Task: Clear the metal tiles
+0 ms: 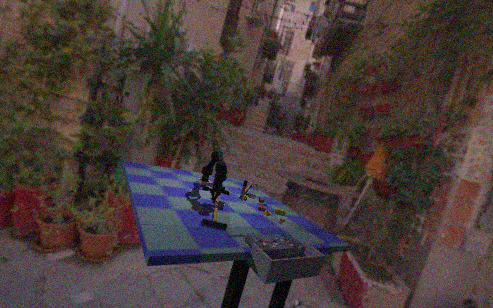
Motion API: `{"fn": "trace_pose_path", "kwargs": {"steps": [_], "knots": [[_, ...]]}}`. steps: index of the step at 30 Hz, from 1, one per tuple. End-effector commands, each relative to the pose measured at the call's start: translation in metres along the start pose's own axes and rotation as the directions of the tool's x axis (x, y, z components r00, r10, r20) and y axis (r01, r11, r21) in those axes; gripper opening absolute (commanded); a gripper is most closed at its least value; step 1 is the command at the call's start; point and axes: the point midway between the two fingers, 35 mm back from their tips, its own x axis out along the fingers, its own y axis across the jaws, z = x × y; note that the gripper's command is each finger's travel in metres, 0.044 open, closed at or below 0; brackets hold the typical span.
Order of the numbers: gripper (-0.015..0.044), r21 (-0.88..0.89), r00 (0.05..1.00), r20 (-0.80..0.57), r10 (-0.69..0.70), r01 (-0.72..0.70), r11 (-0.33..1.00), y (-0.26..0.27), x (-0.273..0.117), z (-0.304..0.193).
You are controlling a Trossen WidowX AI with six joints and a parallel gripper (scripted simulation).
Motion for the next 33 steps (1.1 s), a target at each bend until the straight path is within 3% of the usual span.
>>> {"fn": "trace_pose_path", "kwargs": {"steps": [1,33], "knots": [[0.0,0.002,1.0,-0.008,-0.004,0.004,1.0,0.004,0.003,-0.001],[0.0,0.002,1.0,-0.008,-0.001,0.001,1.0,0.035,0.004,0.004]]}}
